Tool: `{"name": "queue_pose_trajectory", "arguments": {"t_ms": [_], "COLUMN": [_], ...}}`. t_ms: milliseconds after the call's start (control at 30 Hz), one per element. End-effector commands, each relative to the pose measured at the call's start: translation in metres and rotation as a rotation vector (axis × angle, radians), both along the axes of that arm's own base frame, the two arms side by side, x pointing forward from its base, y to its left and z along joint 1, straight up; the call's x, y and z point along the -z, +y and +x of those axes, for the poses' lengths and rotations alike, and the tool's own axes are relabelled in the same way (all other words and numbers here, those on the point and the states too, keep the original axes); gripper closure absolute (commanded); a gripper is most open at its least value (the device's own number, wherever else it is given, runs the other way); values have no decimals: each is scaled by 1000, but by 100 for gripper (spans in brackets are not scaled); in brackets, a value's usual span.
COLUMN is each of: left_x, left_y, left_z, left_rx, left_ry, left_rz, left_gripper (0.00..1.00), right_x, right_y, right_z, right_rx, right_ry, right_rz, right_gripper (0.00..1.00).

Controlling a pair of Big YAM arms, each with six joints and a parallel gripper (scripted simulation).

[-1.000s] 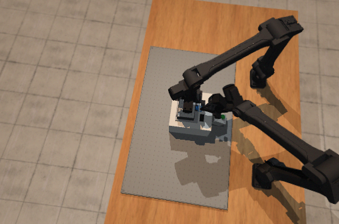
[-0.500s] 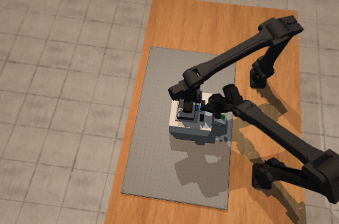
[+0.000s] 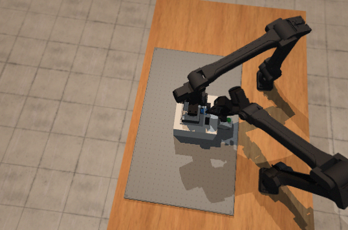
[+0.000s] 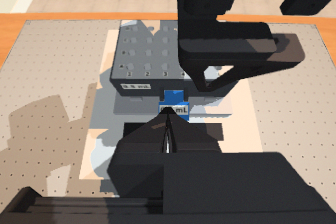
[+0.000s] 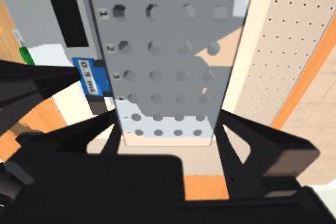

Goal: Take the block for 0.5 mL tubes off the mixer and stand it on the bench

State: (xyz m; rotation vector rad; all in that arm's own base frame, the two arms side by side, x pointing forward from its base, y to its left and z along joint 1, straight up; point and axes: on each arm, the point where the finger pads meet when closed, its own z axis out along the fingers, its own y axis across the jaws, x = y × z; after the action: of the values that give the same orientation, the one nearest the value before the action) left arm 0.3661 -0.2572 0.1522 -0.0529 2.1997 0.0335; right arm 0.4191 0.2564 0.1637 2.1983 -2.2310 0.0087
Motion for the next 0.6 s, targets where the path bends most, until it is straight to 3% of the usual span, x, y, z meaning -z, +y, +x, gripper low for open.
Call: {"name": "queue_pose_trajectory", "arguments": {"t_ms": [0, 567], "left_x": [-14, -13], "left_y": [-4, -3], "left_z": [14, 13], "left_rx": [-7, -7], "left_ry": [-21, -19], "left_rz": [-21, -18], "left_gripper": [100, 100], "right_x": [-15, -15], "right_y": [-4, -4], "right_z": [-1, -1], "right_rx": [24, 24], "right_ry": [-17, -16], "right_rz": [16, 16], "right_gripper": [100, 100]}}
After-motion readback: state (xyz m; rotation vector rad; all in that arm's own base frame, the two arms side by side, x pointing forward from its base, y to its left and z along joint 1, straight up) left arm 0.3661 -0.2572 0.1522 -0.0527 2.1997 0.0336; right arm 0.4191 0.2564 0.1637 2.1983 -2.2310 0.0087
